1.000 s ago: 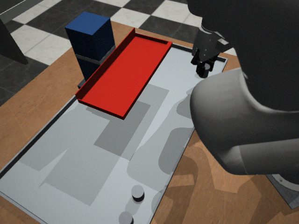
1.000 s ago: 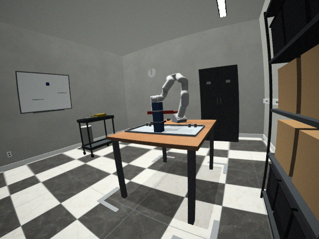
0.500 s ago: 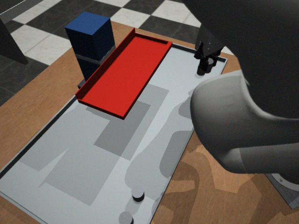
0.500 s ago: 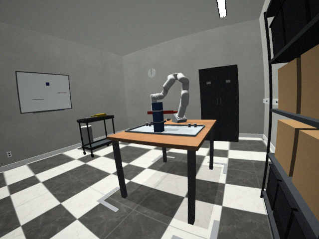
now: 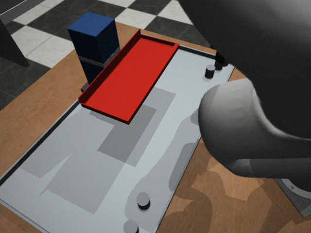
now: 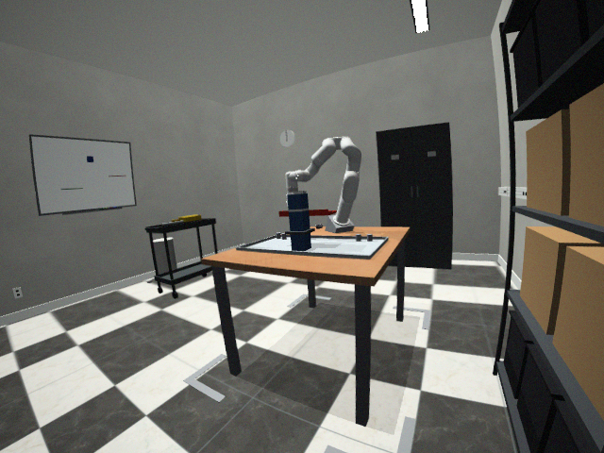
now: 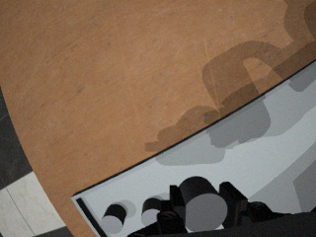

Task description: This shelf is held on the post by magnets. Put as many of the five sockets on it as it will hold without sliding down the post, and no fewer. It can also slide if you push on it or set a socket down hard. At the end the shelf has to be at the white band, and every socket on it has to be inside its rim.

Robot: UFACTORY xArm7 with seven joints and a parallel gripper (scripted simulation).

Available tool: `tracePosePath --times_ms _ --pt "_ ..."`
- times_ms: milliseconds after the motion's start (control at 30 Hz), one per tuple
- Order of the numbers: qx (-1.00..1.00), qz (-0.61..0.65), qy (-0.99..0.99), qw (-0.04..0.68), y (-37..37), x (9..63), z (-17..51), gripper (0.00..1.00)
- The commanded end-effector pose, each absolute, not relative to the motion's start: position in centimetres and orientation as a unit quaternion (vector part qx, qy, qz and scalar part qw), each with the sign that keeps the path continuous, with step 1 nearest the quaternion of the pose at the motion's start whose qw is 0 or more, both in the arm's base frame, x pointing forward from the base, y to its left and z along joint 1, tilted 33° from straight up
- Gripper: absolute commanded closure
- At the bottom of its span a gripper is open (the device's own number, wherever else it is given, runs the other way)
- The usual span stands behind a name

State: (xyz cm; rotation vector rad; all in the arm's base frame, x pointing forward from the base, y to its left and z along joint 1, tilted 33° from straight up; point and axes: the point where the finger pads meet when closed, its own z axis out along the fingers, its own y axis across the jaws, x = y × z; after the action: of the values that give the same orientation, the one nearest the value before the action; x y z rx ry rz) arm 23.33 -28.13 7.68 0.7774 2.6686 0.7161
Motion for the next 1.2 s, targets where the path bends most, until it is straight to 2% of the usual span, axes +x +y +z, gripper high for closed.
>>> tracePosePath --times_ms 0,700,1167 --pt "0.269 0.246 0.921 0.137 -29.1 21.6 9.5 1.0" --pt "0.269 0.246 0.921 0.137 -31.6 16.1 14.9 1.0" --pt "0.269 0.246 0.921 0.137 -32.3 14.6 16.3 1.0"
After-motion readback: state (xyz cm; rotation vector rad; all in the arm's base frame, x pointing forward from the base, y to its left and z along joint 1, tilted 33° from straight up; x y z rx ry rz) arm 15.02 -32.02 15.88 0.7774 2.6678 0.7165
